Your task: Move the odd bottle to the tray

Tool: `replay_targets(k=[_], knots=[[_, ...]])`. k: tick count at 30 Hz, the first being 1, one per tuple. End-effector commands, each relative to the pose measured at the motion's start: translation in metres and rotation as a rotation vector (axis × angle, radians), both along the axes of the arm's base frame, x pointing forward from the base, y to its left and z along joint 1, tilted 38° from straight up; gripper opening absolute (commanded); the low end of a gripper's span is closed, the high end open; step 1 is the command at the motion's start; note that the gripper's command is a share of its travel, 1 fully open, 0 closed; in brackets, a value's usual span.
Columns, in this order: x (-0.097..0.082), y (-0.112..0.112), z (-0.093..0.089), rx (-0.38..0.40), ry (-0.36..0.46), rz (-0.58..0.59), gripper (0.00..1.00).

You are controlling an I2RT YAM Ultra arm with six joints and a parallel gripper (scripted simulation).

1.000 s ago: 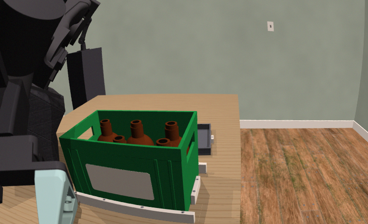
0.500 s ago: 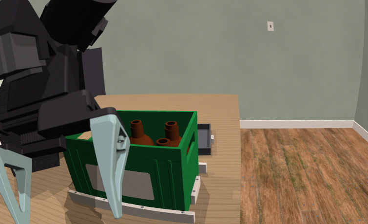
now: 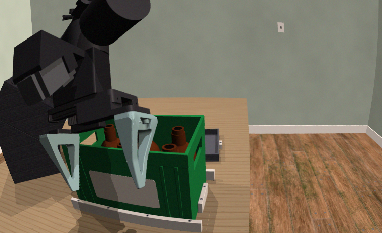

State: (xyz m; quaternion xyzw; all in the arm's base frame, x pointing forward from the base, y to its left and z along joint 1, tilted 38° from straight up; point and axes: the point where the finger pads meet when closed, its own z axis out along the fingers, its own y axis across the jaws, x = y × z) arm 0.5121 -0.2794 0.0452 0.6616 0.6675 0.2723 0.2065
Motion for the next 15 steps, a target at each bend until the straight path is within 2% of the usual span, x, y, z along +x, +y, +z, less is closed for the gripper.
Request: replay_targets(k=[1, 3, 4, 6, 7, 8, 12, 14, 15], knots=[[-0.026, 0.006, 0.022, 0.123, 0.039, -0.096, 1.0], [-0.031, 0.013, 0.024, 0.155, 0.053, -0.109, 1.0], [-0.034, 0.029, 0.027, 0.203, 0.077, -0.119, 1.0], [-0.039, 0.046, 0.031, 0.255, 0.104, -0.13, 1.0], [-0.039, 0.048, 0.031, 0.258, 0.106, -0.131, 1.0], [-0.046, 0.058, 0.035, 0.303, 0.13, -0.15, 1.0], [-0.06, 0.075, 0.041, 0.389, 0.178, -0.196, 1.0], [-0.06, 0.075, 0.041, 0.389, 0.178, -0.196, 1.0], [-0.071, 0.083, 0.045, 0.441, 0.207, -0.233, 1.0]])
